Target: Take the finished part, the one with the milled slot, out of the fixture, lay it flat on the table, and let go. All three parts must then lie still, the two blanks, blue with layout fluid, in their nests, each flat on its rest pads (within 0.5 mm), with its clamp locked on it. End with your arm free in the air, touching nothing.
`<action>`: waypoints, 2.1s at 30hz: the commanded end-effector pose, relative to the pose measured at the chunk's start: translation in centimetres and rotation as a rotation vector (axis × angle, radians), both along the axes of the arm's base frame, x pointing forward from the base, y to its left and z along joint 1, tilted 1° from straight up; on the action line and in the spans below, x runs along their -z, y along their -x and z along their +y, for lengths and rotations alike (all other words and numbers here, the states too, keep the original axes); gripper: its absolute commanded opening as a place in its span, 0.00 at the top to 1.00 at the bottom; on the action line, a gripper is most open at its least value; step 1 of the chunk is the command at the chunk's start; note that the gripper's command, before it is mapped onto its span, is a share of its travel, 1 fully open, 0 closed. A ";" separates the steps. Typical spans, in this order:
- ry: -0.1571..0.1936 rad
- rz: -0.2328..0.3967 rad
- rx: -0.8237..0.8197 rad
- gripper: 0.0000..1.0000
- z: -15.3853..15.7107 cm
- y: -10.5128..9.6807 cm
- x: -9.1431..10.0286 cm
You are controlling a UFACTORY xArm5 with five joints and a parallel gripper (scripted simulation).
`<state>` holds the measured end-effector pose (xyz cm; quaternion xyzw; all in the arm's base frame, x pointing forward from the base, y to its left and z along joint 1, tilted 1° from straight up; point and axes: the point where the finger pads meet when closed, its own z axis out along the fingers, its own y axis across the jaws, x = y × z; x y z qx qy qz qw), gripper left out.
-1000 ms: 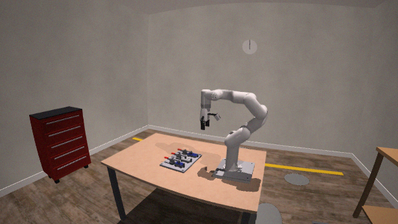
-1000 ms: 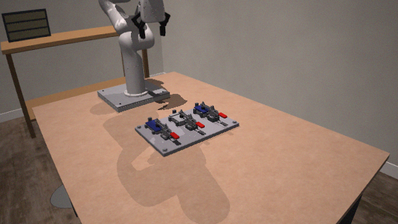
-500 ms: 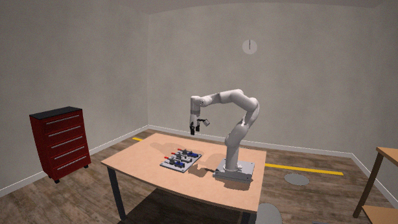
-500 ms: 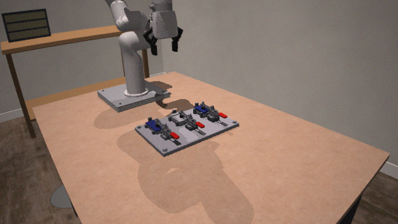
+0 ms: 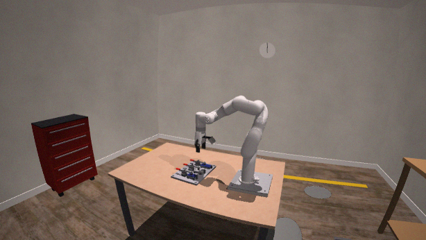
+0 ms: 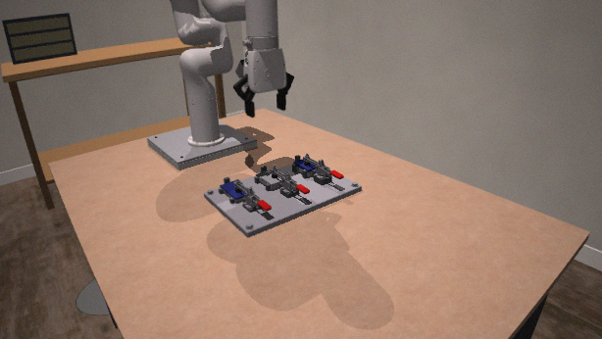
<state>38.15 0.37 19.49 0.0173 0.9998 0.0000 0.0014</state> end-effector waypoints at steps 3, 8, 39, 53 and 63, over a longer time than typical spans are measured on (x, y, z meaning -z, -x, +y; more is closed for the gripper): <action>0.000 -0.006 0.001 0.00 0.0 -1.0 0.6; 0.000 -0.006 0.001 0.00 0.0 -1.0 0.6; 0.000 -0.006 0.001 1.00 0.0 -1.0 0.6; 0.000 -0.006 0.001 1.00 0.0 -1.0 0.6; 0.000 -0.006 0.001 0.00 0.0 -1.0 0.6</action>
